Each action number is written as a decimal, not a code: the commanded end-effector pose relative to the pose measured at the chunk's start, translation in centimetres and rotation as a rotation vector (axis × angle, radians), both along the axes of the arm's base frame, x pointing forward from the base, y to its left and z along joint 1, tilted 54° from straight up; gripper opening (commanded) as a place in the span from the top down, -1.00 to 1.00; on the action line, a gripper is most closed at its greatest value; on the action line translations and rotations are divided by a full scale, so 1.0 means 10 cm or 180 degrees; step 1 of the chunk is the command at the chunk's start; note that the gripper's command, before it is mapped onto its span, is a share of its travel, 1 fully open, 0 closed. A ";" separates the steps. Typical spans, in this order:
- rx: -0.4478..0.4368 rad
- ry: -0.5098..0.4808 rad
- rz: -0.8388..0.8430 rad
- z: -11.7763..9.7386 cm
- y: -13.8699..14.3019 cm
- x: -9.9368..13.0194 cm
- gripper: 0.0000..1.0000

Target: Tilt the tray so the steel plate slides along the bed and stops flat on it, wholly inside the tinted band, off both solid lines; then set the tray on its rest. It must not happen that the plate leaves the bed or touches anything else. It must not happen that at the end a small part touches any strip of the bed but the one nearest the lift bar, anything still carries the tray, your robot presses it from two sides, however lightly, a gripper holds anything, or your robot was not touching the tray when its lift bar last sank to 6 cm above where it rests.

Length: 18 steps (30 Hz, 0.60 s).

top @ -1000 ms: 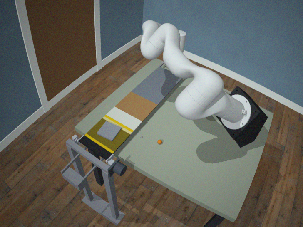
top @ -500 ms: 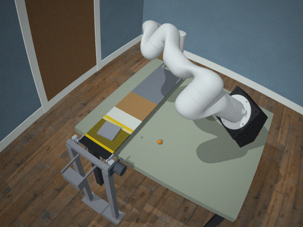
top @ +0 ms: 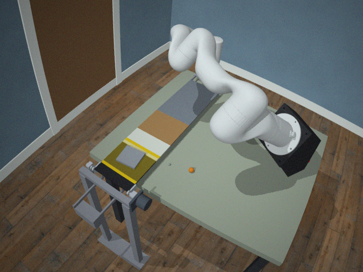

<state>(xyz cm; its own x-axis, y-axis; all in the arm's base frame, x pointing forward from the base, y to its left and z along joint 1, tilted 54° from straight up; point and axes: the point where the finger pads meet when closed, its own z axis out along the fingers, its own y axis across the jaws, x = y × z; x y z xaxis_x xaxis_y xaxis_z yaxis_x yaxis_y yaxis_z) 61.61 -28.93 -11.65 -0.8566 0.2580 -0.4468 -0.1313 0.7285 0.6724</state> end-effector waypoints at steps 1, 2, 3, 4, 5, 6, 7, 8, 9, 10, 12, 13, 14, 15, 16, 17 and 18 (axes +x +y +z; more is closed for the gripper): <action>-0.0003 -0.0003 -0.0003 0.01 -0.02 0.00 0.19; -0.0003 -0.0003 -0.0003 0.01 -0.02 0.00 0.19; -0.0003 -0.0003 -0.0003 0.02 -0.03 -0.01 0.19; -0.0003 -0.0003 -0.0003 0.02 -0.03 -0.01 0.19; -0.0003 -0.0003 -0.0003 0.02 -0.03 -0.01 0.19; -0.0003 -0.0003 -0.0003 0.03 -0.03 -0.01 0.19; -0.0003 -0.0003 -0.0003 0.04 -0.04 -0.02 0.19; -0.0003 -0.0003 -0.0003 0.05 -0.05 -0.03 0.19; -0.0003 -0.0003 -0.0003 0.06 -0.07 -0.04 0.19; -0.0003 -0.0003 -0.0003 0.07 -0.08 -0.06 0.19; -0.0003 -0.0003 -0.0003 0.11 -0.12 -0.09 0.19; -0.0003 -0.0003 -0.0003 0.13 -0.15 -0.10 0.19; -0.0003 -0.0003 -0.0003 0.16 -0.17 -0.12 0.19; -0.0003 -0.0003 -0.0003 0.18 -0.20 -0.15 0.19; -0.0003 -0.0003 -0.0003 0.21 -0.23 -0.17 0.19; -0.0003 -0.0003 -0.0003 0.23 -0.26 -0.19 0.19; -0.0003 -0.0003 -0.0003 0.26 -0.29 -0.21 0.19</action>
<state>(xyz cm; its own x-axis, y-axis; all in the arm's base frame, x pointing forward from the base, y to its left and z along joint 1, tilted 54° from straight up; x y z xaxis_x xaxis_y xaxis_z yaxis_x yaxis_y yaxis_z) 60.02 -30.98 -9.76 -0.8566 0.2581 -0.4468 -0.1312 0.7284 0.6724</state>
